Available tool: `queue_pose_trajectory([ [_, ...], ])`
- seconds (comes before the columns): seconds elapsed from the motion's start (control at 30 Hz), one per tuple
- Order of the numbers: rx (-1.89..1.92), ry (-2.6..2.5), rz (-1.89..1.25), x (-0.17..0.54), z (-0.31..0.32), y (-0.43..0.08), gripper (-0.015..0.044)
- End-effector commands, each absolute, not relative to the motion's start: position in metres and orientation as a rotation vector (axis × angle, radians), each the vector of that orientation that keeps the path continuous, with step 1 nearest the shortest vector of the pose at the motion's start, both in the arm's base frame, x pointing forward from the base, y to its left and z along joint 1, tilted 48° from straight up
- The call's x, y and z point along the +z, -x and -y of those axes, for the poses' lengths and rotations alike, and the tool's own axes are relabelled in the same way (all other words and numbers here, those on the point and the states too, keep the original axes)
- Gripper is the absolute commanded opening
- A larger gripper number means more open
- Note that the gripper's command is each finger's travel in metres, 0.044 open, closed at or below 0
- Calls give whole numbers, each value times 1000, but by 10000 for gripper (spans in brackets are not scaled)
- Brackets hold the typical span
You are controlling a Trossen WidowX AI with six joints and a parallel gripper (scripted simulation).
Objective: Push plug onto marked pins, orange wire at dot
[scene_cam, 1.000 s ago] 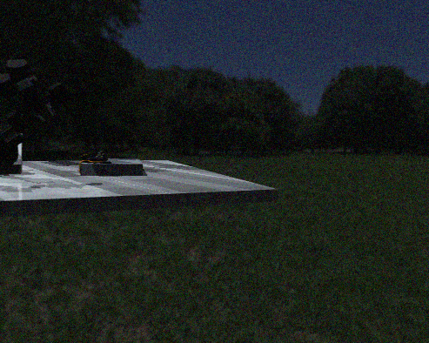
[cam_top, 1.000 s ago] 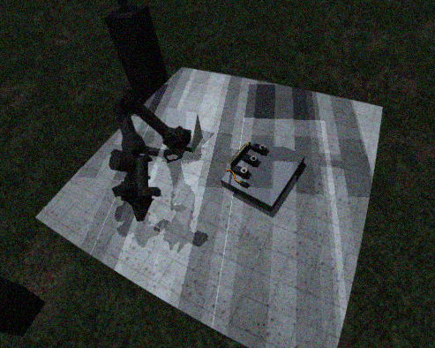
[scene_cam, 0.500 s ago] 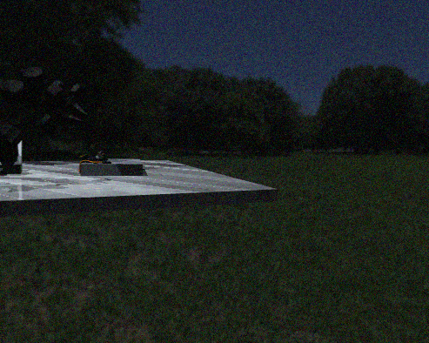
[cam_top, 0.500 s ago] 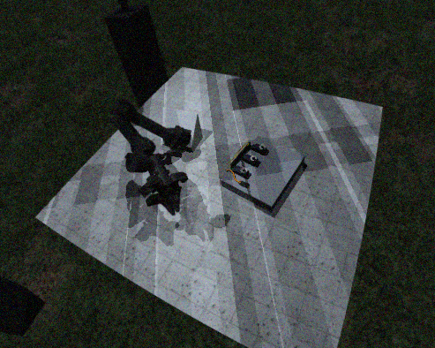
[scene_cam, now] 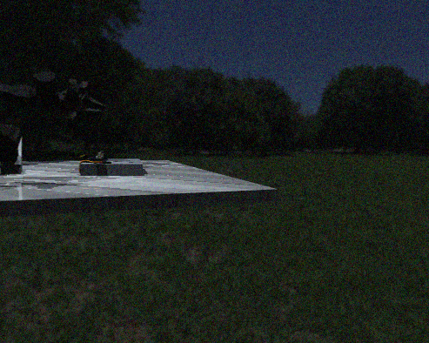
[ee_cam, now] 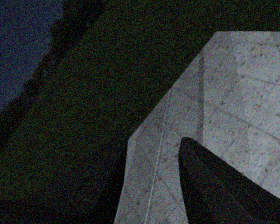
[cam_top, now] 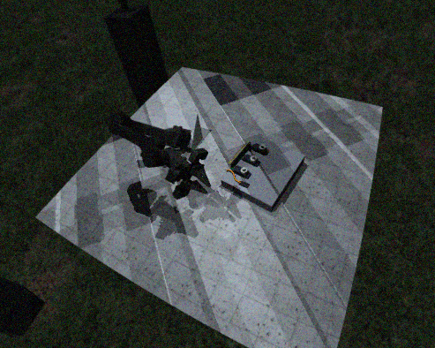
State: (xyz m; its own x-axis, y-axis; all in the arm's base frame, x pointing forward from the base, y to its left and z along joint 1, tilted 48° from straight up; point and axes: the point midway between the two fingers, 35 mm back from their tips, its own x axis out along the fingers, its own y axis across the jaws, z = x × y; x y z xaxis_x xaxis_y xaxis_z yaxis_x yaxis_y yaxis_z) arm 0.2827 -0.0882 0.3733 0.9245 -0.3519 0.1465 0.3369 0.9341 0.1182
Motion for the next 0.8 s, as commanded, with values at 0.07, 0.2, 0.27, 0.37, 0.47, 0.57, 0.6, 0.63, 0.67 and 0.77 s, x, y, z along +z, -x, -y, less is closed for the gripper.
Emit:
queue_pose_trajectory([
  [0.07, -176, -48, 105, 349, 46, -304, 115],
  [0.2, -63, -17, 77, 336, 17, -312, 115],
  [0.27, -7, -2, 59, 328, 2, -315, 115],
  [0.37, -20, -9, 28, 324, 3, -319, 115],
  [0.47, -51, -21, -47, 313, 7, -329, 115],
  [0.57, -92, -33, -141, 300, 11, -339, 115],
  [0.6, -106, -36, -172, 295, 13, -342, 115],
  [0.63, -120, -38, -204, 290, 14, -345, 115],
  [0.67, -134, -40, -235, 285, 16, -348, 115],
  [0.77, -178, -41, -327, 271, 20, -355, 115],
])
